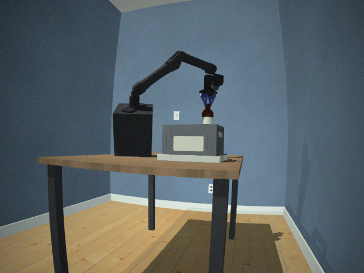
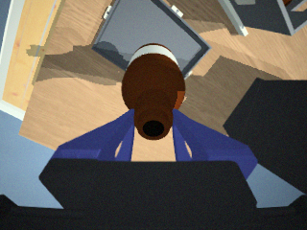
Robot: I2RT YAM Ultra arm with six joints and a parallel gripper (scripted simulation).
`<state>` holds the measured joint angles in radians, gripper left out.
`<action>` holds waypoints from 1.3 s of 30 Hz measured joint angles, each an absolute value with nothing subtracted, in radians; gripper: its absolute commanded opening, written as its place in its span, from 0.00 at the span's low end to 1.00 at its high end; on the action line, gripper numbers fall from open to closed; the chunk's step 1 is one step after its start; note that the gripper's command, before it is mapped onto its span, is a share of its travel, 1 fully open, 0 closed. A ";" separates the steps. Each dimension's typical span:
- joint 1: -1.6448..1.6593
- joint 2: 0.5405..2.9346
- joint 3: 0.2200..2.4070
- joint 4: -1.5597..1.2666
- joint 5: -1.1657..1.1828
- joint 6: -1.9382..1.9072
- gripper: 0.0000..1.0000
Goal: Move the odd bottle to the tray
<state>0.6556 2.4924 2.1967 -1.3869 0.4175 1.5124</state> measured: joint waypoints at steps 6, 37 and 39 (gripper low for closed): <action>0.656 2.492 2.197 -1.387 0.418 1.512 0.00; 0.656 2.493 2.171 -1.366 0.416 1.509 0.00; 0.656 2.492 2.171 -1.359 0.417 1.508 0.00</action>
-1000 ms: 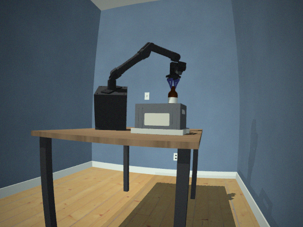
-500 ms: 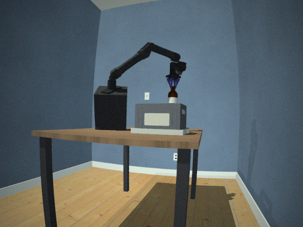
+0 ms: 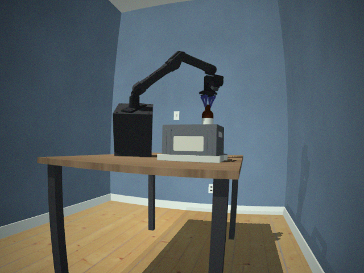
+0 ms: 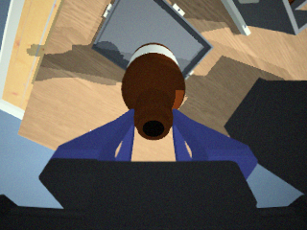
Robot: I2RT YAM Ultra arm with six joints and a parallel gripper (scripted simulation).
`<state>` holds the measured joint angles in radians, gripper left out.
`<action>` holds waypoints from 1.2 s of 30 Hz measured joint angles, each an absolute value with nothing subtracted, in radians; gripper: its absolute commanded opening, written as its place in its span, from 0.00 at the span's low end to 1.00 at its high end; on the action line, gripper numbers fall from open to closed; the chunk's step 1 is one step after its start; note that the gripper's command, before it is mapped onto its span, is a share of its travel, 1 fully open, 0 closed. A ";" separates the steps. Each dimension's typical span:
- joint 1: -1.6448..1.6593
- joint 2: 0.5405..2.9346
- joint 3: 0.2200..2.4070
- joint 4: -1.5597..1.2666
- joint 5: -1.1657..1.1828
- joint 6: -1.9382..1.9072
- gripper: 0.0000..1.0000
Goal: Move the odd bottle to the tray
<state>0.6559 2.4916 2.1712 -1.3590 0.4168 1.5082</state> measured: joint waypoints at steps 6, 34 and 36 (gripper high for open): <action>0.656 2.493 2.128 -1.332 0.418 1.502 0.00; 0.604 2.515 1.948 -1.111 0.420 1.449 0.00; 0.594 2.522 1.935 -1.086 0.422 1.443 0.00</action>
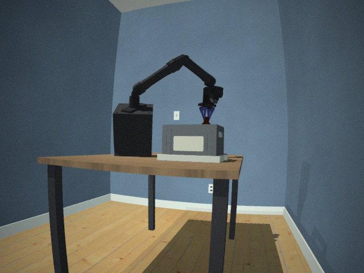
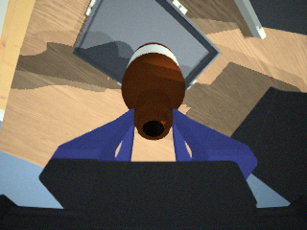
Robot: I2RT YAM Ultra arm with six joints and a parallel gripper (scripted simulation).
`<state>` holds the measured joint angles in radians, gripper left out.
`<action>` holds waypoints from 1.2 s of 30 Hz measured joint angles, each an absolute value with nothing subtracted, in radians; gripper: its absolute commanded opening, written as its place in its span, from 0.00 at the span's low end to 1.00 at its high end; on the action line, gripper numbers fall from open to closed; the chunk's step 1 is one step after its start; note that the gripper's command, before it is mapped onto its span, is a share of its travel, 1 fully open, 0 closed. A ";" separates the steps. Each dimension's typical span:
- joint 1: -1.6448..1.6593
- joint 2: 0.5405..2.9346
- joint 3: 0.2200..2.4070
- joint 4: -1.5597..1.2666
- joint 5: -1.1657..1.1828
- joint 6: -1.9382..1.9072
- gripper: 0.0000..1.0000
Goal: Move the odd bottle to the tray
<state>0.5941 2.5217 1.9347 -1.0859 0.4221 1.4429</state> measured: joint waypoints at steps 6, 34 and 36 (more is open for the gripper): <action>0.578 2.551 1.895 -1.032 0.424 1.425 0.00; 0.538 2.618 1.845 -0.850 0.426 1.370 0.00; 0.536 2.618 1.845 -0.849 0.426 1.369 0.00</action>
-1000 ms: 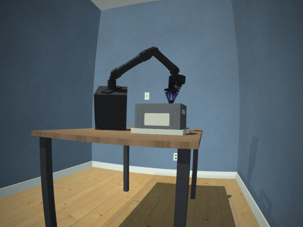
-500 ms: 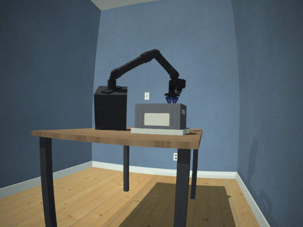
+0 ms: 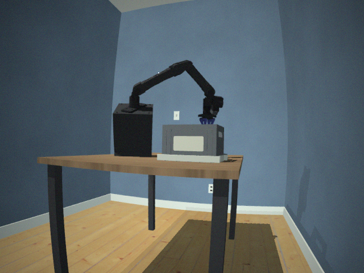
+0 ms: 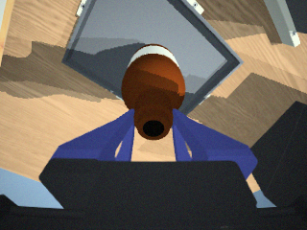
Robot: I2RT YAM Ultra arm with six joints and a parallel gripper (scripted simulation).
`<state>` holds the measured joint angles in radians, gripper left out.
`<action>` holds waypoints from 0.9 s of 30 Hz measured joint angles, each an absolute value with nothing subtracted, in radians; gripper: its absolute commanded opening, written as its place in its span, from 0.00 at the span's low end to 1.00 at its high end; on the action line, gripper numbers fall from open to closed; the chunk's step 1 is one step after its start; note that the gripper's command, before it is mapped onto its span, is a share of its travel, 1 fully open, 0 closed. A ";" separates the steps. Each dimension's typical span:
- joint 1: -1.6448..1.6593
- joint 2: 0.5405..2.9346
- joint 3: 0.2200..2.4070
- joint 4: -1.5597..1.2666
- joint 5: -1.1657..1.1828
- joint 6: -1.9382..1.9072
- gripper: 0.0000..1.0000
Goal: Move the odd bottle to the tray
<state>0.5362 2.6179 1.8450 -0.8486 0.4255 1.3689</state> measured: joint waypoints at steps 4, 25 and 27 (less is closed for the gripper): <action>0.536 2.618 1.845 -0.841 0.427 1.367 0.00; 0.536 2.618 1.845 -0.839 0.427 1.366 0.00; 0.536 2.618 1.845 -0.839 0.427 1.366 0.00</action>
<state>0.5358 2.6179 1.8450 -0.8394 0.4267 1.3659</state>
